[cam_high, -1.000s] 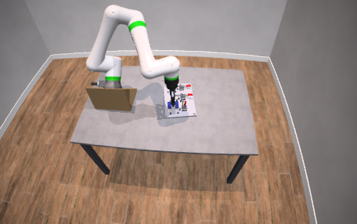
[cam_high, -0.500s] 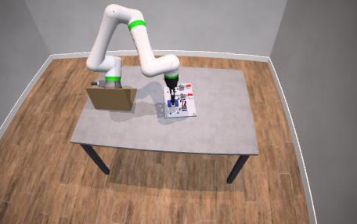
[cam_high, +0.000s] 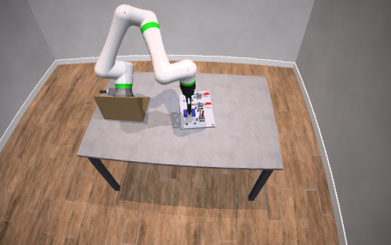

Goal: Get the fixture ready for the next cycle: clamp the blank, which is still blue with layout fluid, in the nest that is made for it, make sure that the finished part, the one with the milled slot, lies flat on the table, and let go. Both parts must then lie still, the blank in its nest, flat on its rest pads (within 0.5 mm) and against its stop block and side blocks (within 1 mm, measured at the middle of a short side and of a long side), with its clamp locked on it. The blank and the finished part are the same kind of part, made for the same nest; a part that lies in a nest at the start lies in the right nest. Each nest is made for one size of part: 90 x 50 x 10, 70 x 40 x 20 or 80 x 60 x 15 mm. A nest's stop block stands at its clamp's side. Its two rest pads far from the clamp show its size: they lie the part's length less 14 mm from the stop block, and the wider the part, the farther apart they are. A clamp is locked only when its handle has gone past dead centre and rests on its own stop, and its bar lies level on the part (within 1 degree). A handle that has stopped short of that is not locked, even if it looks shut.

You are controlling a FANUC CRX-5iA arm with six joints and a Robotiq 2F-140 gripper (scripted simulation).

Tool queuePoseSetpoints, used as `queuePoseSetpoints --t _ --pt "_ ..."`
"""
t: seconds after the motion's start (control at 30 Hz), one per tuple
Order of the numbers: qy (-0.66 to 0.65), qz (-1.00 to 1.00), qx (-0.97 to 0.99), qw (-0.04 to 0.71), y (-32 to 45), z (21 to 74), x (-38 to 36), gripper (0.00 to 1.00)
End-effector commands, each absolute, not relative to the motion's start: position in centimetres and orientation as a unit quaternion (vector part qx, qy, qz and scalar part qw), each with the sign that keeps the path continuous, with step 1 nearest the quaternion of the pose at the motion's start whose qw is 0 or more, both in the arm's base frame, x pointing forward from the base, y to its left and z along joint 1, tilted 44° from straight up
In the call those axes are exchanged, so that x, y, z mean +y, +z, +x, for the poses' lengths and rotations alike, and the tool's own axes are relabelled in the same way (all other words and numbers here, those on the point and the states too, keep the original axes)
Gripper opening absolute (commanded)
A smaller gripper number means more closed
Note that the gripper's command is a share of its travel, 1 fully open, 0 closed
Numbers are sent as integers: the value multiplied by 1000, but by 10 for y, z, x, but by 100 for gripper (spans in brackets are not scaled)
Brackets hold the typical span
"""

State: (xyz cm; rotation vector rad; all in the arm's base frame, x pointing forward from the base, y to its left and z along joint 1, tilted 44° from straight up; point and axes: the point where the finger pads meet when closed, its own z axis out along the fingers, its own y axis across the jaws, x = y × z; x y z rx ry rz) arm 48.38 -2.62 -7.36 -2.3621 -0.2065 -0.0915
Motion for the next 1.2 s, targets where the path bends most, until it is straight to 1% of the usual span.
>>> queuePoseSetpoints --t 0.0,1.17 --pt "-36 -923 -81 375 -74 484 -26 0" --pt "-36 -923 -81 375 -95 486 -5 0"
